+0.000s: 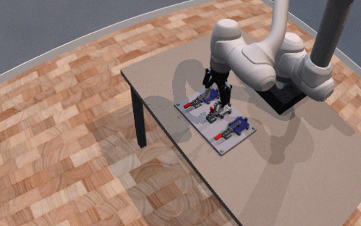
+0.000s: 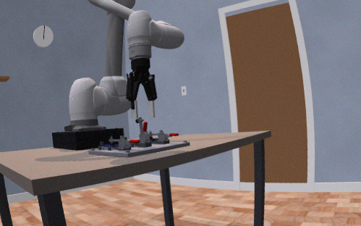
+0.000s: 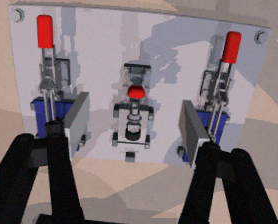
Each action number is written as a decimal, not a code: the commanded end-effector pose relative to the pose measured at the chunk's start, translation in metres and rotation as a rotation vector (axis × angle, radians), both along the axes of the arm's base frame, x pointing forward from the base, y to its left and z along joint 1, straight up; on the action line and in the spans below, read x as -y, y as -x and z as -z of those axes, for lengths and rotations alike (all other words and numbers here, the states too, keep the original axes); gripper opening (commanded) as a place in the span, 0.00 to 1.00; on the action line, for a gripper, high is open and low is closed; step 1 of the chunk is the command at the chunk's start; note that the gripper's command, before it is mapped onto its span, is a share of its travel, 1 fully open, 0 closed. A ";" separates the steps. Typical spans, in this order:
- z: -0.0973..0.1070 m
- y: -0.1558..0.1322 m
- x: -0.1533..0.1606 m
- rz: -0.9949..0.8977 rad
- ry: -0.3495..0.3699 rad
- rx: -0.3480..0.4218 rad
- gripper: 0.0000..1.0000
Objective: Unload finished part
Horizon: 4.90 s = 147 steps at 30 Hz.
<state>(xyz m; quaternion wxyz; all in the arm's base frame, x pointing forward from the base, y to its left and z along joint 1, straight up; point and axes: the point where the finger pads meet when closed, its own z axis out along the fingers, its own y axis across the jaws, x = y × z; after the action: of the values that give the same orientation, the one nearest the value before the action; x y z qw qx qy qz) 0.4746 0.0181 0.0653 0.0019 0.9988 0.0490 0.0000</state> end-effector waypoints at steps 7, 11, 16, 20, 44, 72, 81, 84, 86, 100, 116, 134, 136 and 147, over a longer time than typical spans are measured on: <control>0.006 0.000 0.000 0.000 0.000 0.000 0.58; 0.006 0.000 0.000 0.000 0.000 0.000 0.58; 0.006 0.000 0.000 0.000 0.000 0.000 0.58; 0.006 0.002 0.000 0.000 0.000 0.000 0.58; 0.006 0.056 0.005 0.000 0.000 0.000 0.58; 0.009 0.077 0.008 0.000 0.000 0.000 0.58; 0.027 0.077 0.008 0.000 0.000 0.000 0.58; 0.032 0.077 0.008 0.000 0.000 0.000 0.58; 0.035 0.077 0.008 0.000 0.000 0.000 0.58; 0.056 0.077 0.008 0.000 0.000 0.000 0.58; 0.056 0.077 0.008 0.000 0.000 0.000 0.58; 0.056 0.077 0.008 0.000 0.000 0.000 0.58; 0.056 0.077 0.008 0.000 0.000 0.000 0.58; 0.057 0.077 0.008 0.000 0.000 0.000 0.58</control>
<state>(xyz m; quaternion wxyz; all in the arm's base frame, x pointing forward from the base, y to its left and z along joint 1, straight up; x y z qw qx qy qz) 0.3977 0.0104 0.0084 0.0019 0.9988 0.0490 0.0000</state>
